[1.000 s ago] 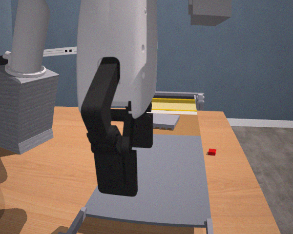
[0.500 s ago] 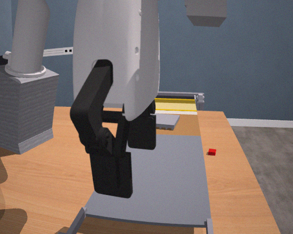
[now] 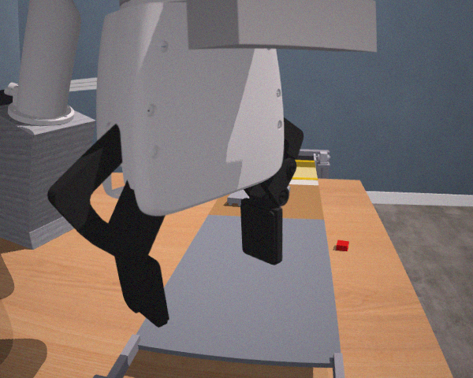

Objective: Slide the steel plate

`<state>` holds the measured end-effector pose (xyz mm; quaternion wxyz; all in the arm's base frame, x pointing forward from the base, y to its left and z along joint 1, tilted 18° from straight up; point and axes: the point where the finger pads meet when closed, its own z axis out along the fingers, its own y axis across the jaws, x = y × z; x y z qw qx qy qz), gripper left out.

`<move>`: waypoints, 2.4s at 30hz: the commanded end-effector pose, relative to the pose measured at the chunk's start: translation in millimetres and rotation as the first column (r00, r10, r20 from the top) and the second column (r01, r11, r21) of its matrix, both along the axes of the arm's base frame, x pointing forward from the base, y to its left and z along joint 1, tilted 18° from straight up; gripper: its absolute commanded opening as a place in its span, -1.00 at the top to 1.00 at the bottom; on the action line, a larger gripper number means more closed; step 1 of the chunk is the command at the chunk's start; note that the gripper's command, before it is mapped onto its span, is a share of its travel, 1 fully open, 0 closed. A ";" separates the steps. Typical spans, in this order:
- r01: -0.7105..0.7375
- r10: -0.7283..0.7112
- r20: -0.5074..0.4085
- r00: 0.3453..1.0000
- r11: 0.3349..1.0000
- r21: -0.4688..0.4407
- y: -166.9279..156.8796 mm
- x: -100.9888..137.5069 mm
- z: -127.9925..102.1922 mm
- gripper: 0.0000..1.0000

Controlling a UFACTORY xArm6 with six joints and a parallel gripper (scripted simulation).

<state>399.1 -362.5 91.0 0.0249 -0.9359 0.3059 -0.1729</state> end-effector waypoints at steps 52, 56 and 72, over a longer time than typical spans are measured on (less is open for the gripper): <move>0.536 -0.608 -0.508 -0.611 -0.789 0.300 -3.8 12.9 -36.5 0.17; 0.536 -0.608 -0.508 -0.611 -0.789 0.300 -3.8 12.9 -36.5 0.17; 0.536 -0.608 -0.508 -0.611 -0.789 0.300 -3.8 12.9 -36.5 0.17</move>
